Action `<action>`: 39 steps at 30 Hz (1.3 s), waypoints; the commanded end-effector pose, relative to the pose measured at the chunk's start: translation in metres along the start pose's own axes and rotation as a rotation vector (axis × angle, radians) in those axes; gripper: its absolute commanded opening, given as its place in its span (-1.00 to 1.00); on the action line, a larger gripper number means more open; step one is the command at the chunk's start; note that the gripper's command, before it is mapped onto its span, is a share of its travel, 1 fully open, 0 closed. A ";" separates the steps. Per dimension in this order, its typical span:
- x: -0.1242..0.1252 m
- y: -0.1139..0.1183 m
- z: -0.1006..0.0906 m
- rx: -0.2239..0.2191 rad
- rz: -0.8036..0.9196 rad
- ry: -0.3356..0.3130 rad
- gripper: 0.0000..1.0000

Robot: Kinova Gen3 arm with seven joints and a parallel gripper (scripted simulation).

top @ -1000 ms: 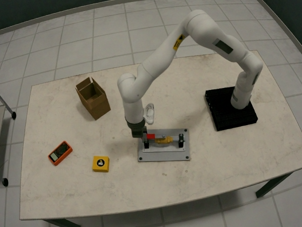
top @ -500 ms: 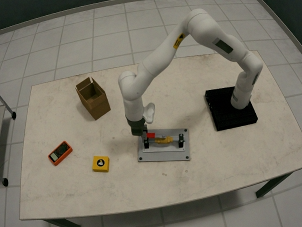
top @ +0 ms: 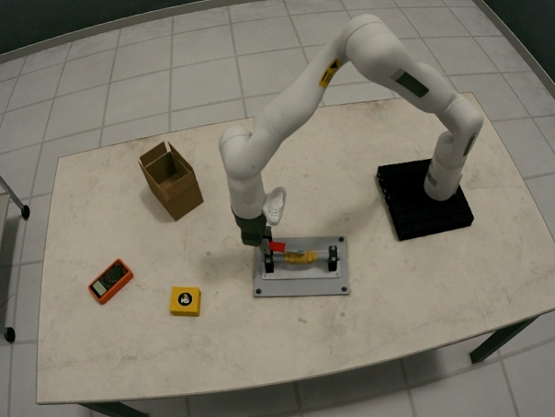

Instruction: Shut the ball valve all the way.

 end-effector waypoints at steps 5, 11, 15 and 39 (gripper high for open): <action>-0.001 -0.003 -0.001 0.000 0.030 -0.002 -1.00; 0.000 -0.006 -0.001 0.000 0.068 -0.002 -1.00; 0.000 -0.009 -0.001 0.000 0.105 -0.002 -1.00; 0.002 -0.019 -0.001 0.000 0.224 -0.002 -1.00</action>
Point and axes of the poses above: the point where the finger pads meet when closed, its own z axis out along the fingers, its own y axis across the jaws, x = y × z, the point moved 3 cm from there along -z, back along the fingers
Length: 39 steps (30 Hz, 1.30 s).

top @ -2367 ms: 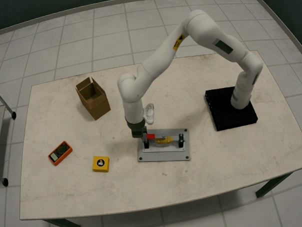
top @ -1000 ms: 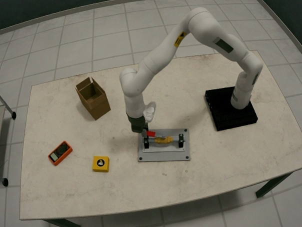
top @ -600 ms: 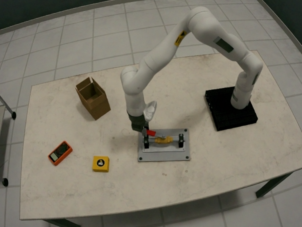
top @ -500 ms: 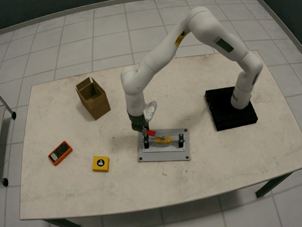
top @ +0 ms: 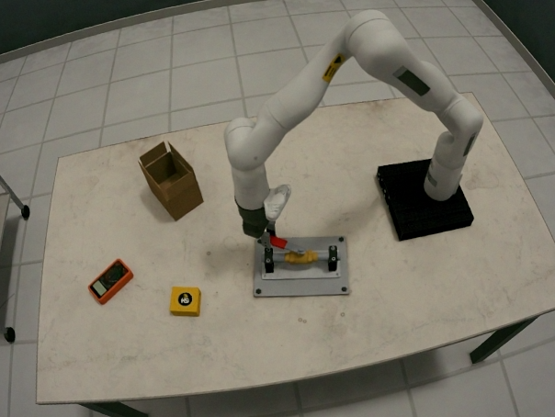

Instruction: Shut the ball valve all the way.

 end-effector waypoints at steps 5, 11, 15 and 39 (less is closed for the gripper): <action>0.000 -0.005 -0.001 0.000 0.052 -0.001 -1.00; 0.000 -0.007 -0.001 0.000 0.083 -0.001 -1.00; 0.000 -0.009 -0.001 0.000 0.104 -0.001 -1.00; 0.002 -0.020 -0.001 0.000 0.239 -0.001 -1.00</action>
Point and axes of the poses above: the point where the finger pads meet when closed, its own z axis out along the fingers, its own y axis across the jaws, x = y × z, the point moved 3 cm from there along -z, back along the fingers
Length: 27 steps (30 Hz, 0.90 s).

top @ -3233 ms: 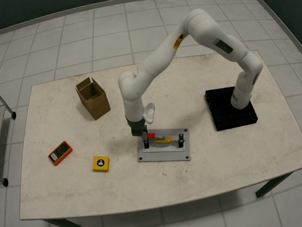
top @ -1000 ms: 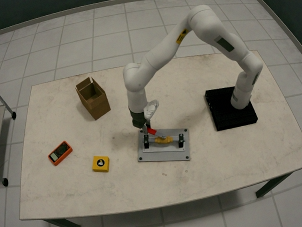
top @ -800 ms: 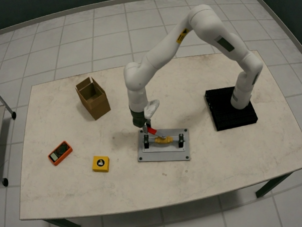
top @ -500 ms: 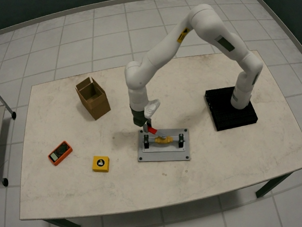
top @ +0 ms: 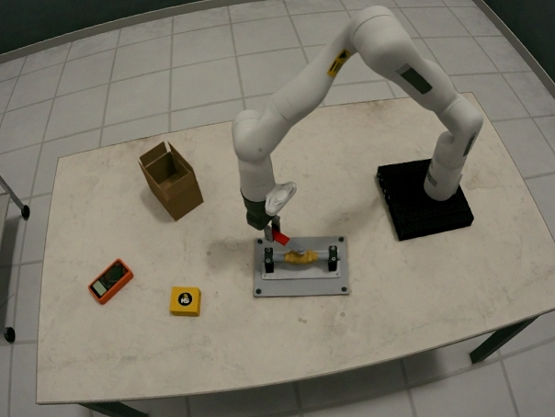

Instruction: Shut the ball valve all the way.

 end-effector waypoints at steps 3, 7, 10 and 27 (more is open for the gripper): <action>0.000 -0.004 -0.001 0.000 0.047 -0.001 -1.00; 0.000 -0.005 -0.001 0.000 0.062 -0.001 -1.00; 0.000 -0.006 -0.001 0.000 0.074 -0.001 -1.00; 0.001 -0.014 -0.001 0.000 0.166 -0.001 -1.00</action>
Point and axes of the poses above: the point where the finger pads meet when closed, its own z axis out along the fingers, its own y axis across the jaws, x = y × z, the point moved 3 cm from there along -z, back along the fingers
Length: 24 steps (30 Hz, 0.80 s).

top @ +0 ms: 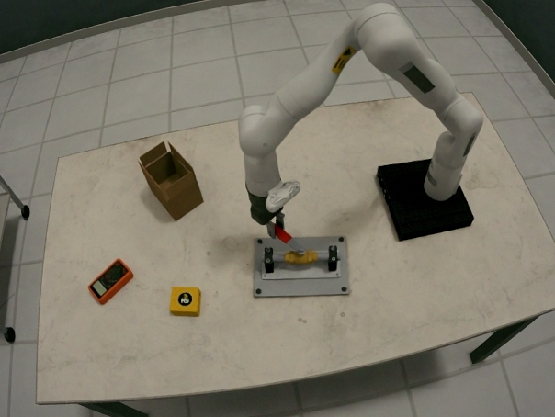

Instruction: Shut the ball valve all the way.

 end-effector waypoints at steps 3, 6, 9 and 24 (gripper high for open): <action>0.000 -0.004 -0.001 0.000 0.044 -0.001 -1.00; 0.000 -0.004 -0.001 0.000 0.050 -0.001 -1.00; 0.000 -0.006 -0.001 0.000 0.075 -0.001 -1.00; 0.001 -0.013 -0.001 0.000 0.154 -0.001 -1.00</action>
Point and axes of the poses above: the point where the finger pads meet when closed, its own z axis out along the fingers, its own y axis across the jaws, x = y × z, the point moved 3 cm from there along -z, back along the fingers
